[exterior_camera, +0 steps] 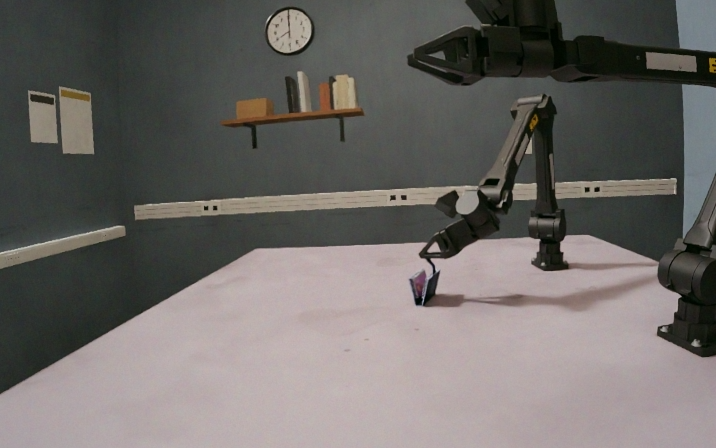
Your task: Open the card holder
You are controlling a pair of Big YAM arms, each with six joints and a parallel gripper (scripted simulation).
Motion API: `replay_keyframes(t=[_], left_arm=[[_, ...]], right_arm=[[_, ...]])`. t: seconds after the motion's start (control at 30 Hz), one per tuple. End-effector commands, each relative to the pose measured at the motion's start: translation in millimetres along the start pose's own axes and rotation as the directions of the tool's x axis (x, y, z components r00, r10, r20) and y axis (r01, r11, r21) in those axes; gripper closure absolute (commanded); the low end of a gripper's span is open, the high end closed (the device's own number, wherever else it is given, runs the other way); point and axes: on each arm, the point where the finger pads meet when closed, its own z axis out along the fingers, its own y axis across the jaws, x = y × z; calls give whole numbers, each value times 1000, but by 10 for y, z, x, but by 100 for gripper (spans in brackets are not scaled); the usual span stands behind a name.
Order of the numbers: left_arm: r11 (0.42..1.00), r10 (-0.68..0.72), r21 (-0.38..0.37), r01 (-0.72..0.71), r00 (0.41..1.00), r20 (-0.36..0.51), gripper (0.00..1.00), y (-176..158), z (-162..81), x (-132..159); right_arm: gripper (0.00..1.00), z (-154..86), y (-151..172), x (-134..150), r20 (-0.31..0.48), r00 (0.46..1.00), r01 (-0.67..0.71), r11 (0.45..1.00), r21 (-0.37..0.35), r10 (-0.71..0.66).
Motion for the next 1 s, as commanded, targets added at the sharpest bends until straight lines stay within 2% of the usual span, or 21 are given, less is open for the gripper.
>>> replay_keyframes(t=[0.0,0.6,0.63,0.73,0.9,0.97], left_arm=[[1000,0,0,0,999,39,64,0,-8,-223],[1000,0,0,0,999,39,64,0,-8,-223],[1000,0,0,0,999,39,64,0,-8,-223],[1000,0,0,0,999,39,64,0,-8,-223],[1000,0,0,0,999,39,64,0,-8,-223],[1000,0,0,0,999,39,64,0,-8,-223]], right_arm=[[79,60,202,-248,23,999,-45,999,-22,45],[79,60,215,-314,27,997,-70,997,-28,71],[79,9,227,-215,19,998,-55,998,-25,55],[79,8,228,-224,23,998,-55,998,-24,55],[79,-4,26,65,-1,1000,2,1000,2,-2],[79,-39,90,-13,6,1000,-18,1000,-8,18]])
